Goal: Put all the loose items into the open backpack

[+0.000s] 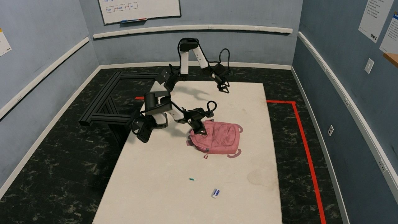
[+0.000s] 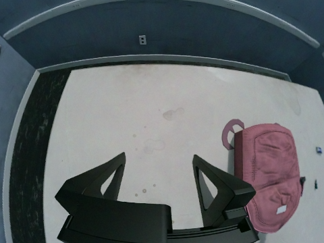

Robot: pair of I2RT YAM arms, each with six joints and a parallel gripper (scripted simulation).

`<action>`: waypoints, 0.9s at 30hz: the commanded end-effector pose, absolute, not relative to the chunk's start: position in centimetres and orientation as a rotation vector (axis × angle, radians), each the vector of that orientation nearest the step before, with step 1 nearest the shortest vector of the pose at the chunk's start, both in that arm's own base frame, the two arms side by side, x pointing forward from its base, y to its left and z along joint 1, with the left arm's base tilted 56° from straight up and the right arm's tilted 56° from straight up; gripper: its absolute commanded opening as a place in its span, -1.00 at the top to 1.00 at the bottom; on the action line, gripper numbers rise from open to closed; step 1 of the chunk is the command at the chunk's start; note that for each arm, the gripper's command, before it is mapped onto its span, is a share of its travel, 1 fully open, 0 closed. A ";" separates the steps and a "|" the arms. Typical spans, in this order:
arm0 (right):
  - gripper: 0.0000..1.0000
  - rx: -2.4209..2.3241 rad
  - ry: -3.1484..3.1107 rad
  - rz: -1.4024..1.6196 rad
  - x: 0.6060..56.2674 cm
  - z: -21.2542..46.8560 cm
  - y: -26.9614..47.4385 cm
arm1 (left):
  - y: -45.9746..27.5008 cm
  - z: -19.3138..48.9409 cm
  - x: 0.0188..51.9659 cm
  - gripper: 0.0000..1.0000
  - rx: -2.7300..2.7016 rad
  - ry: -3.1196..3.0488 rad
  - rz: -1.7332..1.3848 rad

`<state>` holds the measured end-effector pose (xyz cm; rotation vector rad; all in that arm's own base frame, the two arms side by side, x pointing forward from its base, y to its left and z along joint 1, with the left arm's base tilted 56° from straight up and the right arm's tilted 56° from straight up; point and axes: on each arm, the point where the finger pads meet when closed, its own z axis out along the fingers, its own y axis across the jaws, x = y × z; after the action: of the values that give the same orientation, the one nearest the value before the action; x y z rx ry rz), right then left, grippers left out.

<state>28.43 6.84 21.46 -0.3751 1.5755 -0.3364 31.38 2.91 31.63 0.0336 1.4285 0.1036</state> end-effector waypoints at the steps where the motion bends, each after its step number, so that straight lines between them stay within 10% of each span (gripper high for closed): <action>1: 1.00 -0.340 1.580 -0.514 27.9 20.5 6.6 | 2.9 32.3 31.2 -0.80 0.034 1.408 0.106; 27: 1.00 -0.669 1.662 -1.000 23.7 8.5 16.6 | 2.9 32.3 31.2 -0.80 0.034 1.408 0.106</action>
<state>24.36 16.15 8.56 -0.7449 1.6333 -0.9426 31.38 2.91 31.63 0.0336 1.4285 0.1036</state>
